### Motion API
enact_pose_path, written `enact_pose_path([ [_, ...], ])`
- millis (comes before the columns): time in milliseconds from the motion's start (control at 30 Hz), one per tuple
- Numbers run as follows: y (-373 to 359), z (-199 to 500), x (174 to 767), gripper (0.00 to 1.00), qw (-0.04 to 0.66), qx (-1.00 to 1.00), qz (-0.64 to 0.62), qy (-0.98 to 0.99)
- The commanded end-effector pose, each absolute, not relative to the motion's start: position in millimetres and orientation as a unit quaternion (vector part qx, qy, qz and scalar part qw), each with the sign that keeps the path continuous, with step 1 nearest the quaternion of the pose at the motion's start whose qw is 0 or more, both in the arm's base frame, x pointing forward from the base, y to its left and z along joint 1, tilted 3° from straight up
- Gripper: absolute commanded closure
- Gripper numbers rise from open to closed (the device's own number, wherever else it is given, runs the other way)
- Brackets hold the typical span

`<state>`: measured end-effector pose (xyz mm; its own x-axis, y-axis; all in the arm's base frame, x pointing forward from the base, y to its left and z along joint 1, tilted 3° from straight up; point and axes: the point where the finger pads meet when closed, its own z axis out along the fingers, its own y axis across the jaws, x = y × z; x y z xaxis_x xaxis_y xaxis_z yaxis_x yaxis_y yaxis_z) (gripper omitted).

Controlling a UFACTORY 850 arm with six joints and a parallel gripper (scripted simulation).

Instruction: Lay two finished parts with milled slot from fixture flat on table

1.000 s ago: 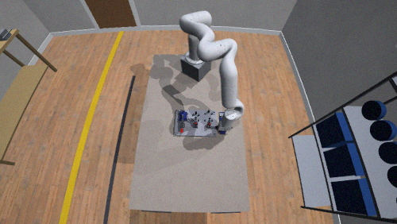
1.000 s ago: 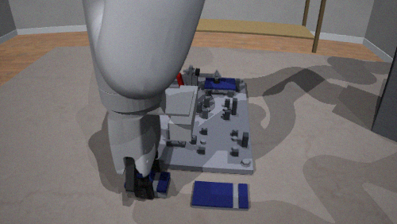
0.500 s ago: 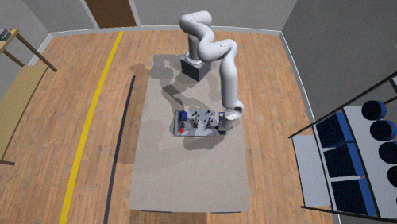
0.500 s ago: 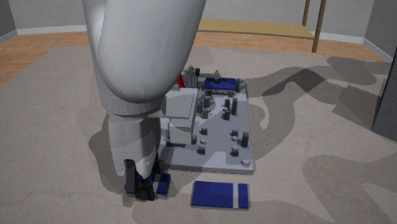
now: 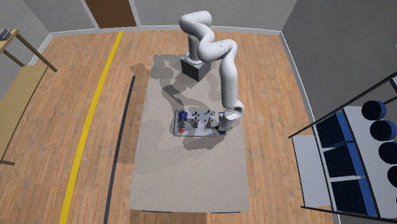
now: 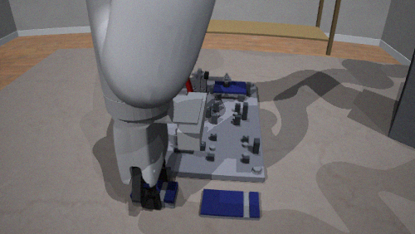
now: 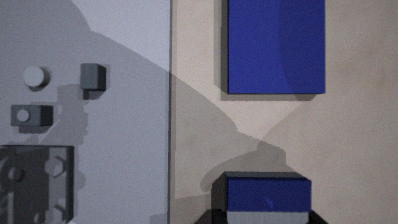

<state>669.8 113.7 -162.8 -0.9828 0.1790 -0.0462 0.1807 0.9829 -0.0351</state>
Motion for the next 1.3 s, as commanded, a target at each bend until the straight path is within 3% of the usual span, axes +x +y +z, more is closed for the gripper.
enact_pose_path([
  [0, 114.0, -161.6, 671.1, 1.00, 0.023, 0.090, -0.019, 0.995],
  [33, 114.0, -161.6, 671.1, 1.00, 0.023, 0.090, -0.019, 0.995],
  [67, 113.8, -161.2, 671.3, 0.31, 0.023, 0.090, -0.020, 0.995],
  [1267, 114.0, -161.5, 671.1, 0.31, 0.023, 0.090, -0.019, 0.995],
])
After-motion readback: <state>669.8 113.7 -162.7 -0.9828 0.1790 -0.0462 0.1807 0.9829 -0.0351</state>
